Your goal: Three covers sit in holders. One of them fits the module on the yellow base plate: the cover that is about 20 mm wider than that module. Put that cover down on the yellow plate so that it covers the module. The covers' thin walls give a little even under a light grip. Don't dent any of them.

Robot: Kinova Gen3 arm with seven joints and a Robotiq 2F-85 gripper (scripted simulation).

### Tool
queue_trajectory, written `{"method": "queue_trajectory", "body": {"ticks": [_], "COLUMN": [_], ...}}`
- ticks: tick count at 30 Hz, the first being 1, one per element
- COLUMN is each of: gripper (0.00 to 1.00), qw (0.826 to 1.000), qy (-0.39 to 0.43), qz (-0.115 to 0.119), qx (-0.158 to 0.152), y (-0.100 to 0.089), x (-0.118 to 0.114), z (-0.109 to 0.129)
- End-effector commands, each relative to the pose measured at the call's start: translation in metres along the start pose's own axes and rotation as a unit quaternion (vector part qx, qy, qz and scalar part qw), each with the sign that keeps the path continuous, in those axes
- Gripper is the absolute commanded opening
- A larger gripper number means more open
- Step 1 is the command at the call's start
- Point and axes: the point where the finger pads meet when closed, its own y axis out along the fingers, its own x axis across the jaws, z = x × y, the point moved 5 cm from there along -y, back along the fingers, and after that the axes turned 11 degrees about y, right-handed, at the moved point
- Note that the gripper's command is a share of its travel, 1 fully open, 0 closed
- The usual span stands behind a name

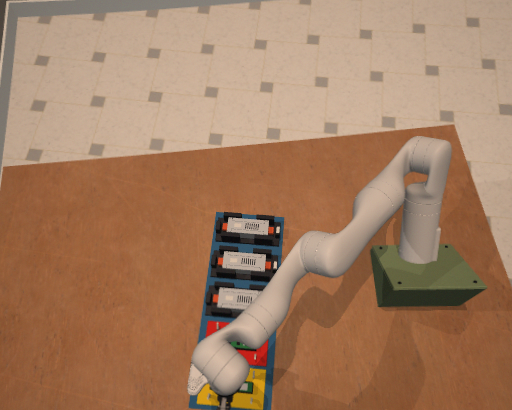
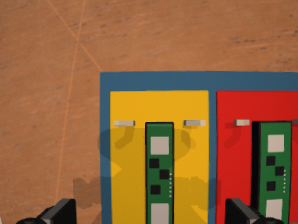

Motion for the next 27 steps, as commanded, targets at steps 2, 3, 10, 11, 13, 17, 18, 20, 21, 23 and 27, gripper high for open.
{"method": "queue_trajectory", "body": {"ticks": [2,3,10,11,13,17,18,20,21,23,27], "gripper": [1.0,1.0,1.0,1.0,1.0,1.0,1.0,1.0,1.0,1.0,1.0], "qw": [1.0,1.0,1.0,1.0,1.0,1.0,1.0,1.0,1.0,1.0,1.0], "qy": [0.0,0.0,0.0,0.0,0.0,0.0,0.0,0.0,0.0,0.0,0.0], "qz": [-0.004,-0.005,-0.009,-0.009,-0.009,-0.004,-0.005,-0.006,-0.007,-0.009,-0.009], "qx": [-0.002,-0.003,-0.004,-0.004,-0.004,-0.002,-0.003,-0.003,-0.004,-0.004,-0.004], "y": [-0.003,-0.003,-0.004,-0.004,-0.004,0.0,0.001,0.004,0.005,0.007,0.007], "x": [0.0,0.0,0.001,0.001,0.001,0.003,0.004,0.004,0.004,0.005,0.005], "z": [0.001,0.001,0.001,0.001,0.001,0.0,0.0,0.0,0.0,0.0,0.0]}}
